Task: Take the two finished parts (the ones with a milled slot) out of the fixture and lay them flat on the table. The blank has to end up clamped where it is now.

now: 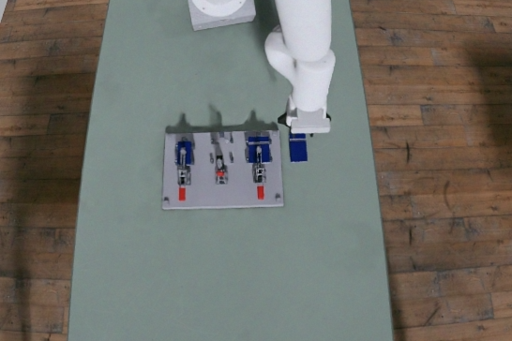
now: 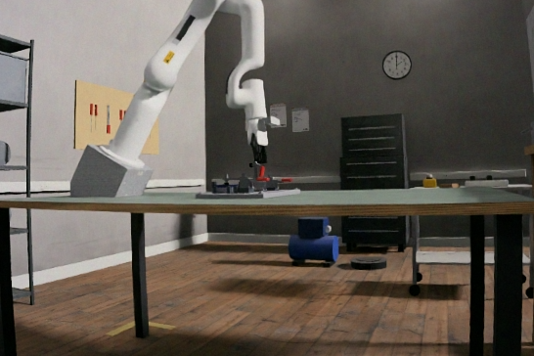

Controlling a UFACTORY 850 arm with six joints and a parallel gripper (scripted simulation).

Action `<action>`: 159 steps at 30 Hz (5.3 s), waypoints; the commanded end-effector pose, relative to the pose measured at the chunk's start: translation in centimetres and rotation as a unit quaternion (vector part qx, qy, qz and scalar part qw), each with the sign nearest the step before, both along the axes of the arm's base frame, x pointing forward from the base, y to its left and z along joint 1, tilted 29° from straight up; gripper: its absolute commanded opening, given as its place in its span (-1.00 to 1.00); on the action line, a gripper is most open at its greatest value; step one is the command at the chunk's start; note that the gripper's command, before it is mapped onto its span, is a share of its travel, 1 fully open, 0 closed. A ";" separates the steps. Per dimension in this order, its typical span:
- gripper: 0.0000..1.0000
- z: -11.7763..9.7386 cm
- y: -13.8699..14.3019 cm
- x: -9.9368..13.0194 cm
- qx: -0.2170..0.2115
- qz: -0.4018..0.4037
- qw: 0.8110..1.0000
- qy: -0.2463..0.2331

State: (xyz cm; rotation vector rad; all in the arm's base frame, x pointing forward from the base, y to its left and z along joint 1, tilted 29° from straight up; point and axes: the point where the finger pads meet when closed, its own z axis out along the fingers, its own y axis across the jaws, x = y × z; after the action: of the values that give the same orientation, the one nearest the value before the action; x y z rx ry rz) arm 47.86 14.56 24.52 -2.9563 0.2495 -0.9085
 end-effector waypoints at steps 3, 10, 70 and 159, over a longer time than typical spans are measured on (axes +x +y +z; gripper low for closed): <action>-0.03 1.7 0.0 -0.8 -0.002 -0.001 1.000 0.003; -0.03 4.3 0.0 -2.3 -0.002 -0.001 1.000 0.003; -0.03 5.7 -11.9 -5.3 -0.002 -0.001 1.000 0.003; -0.03 3.2 -11.9 -3.9 -0.002 -0.001 1.000 0.003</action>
State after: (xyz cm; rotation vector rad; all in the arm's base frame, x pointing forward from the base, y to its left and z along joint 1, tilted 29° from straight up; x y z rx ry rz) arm 43.69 2.68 27.97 -2.9613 0.2449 -0.8715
